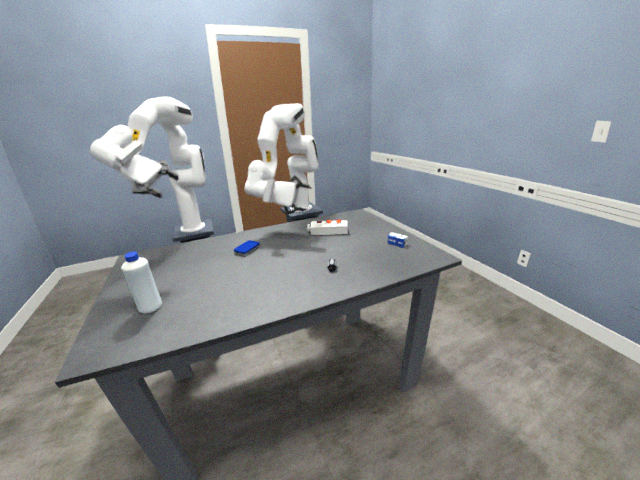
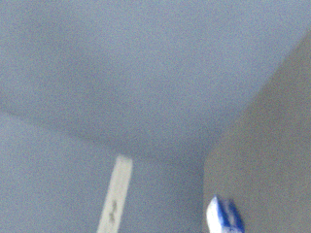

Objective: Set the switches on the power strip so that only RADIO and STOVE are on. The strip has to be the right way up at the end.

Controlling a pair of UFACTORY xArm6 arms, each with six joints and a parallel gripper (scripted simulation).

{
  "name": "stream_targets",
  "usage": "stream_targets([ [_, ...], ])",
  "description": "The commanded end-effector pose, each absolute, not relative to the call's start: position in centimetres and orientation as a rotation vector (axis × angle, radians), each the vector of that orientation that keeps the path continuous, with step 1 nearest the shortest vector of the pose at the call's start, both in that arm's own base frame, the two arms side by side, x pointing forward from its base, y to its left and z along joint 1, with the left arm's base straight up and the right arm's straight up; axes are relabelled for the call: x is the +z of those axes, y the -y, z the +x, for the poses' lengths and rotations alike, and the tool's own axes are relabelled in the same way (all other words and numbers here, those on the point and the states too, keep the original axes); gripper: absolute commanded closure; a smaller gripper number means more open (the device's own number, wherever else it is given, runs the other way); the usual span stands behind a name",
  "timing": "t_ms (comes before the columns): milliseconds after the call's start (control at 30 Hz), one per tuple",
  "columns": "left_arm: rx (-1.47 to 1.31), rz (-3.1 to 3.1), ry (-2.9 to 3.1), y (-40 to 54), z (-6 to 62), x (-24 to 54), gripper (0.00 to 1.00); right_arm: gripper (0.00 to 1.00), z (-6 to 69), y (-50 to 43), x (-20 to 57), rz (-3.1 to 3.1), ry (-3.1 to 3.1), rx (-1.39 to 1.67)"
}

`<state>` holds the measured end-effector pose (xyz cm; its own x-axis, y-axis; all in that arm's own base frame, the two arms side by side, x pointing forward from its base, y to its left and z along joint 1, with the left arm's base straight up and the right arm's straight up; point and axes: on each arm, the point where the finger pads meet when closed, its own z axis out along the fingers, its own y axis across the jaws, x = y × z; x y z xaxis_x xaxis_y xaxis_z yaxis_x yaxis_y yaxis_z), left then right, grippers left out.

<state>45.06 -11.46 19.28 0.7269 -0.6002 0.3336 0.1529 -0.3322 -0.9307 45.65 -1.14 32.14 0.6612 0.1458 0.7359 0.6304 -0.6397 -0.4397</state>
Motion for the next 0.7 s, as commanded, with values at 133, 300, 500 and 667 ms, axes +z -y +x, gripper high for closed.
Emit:
stream_targets([
  [133, -0.410, -1.947, -0.229, 4.6, 43.1, 19.0, 0.00, 0.00, 42.0, 11.9, 29.4, -2.415, 0.190, -0.713],
  [300, -0.229, -2.077, -0.174, 2.2, 41.5, 18.6, 0.00, 0.00, 38.6, 17.8, 28.0, -2.519, -0.088, -0.616],
  [500, -0.070, -2.223, -0.126, 0.6, 40.0, 18.4, 0.00, 0.00, 34.3, 23.3, 26.8, -2.591, -0.397, -0.517],
  [667, 0.048, -2.373, -0.087, -0.1, 38.9, 18.5, 0.00, 0.00, 29.4, 28.1, 25.9, -2.623, -0.715, -0.421],
])
